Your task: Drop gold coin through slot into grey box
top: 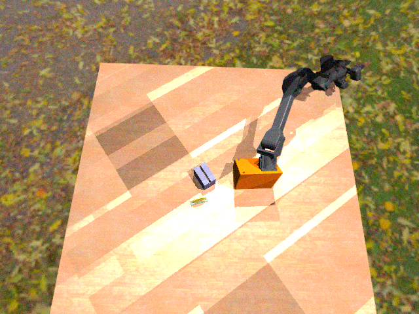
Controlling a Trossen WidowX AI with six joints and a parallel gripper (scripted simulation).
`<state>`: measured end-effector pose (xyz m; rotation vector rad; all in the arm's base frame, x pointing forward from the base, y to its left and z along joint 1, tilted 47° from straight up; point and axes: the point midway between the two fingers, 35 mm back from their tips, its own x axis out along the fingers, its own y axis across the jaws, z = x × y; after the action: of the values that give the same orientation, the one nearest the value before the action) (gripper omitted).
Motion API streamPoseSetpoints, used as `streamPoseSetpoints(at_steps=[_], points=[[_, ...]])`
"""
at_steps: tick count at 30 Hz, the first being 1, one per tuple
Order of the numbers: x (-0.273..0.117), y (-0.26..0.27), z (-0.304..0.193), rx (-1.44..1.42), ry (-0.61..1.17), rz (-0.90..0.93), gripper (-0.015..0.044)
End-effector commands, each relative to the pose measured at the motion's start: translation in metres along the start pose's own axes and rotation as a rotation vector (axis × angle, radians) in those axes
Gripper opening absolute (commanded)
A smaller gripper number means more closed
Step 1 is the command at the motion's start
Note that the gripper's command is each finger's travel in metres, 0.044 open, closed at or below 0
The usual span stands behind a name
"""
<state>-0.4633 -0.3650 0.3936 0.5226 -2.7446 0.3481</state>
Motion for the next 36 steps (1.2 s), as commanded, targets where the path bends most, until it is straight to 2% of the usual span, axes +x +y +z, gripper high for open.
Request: streamPoseSetpoints(at_steps=[1, 4, 9, 25, 30, 36], points=[[0.000, -0.001, 0.000, 0.004, -0.001, -0.002, 0.0374], [-0.007, -0.018, 0.002, 0.059, -0.018, -0.031, 0.0295], [-0.034, -0.078, 0.008, 0.262, -0.094, -0.135, 0.0164], [-0.165, -0.236, -0.041, 0.867, -0.389, -0.420, 0.0161], [-0.215, -0.272, -0.062, 1.041, -0.518, -0.489, 0.0161], [-0.240, -0.290, -0.093, 1.217, -0.591, -0.566, 0.0161]])
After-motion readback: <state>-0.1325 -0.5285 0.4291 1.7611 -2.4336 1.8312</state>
